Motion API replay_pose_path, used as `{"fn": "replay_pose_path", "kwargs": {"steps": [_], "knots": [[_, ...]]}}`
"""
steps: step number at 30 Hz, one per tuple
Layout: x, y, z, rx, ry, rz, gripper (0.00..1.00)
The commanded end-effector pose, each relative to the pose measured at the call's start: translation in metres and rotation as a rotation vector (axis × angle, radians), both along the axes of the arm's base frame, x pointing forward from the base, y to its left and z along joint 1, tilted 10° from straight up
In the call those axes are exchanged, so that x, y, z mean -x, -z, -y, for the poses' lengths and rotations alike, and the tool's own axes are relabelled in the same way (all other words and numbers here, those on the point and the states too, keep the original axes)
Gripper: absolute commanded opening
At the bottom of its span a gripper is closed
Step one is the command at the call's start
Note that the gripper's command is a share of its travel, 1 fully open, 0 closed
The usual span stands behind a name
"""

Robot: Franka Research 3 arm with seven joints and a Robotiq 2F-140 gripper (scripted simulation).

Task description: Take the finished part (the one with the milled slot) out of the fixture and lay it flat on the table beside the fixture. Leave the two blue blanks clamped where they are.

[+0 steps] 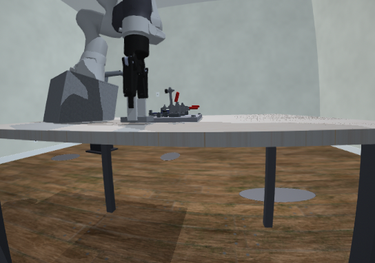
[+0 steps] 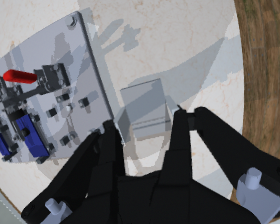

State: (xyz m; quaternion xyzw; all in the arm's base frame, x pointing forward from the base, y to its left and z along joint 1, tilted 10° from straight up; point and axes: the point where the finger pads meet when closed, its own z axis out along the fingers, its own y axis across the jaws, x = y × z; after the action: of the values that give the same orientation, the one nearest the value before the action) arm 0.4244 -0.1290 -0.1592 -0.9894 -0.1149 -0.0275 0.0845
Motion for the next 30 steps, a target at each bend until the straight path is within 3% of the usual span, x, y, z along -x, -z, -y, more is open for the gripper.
{"fn": "replay_pose_path", "kwargs": {"steps": [1,30], "knots": [[-0.0014,0.0,0.0019,0.003,0.008,0.002,0.0],[-0.0031,0.0066,0.0008,0.003,0.008,0.002,0.0]]}}
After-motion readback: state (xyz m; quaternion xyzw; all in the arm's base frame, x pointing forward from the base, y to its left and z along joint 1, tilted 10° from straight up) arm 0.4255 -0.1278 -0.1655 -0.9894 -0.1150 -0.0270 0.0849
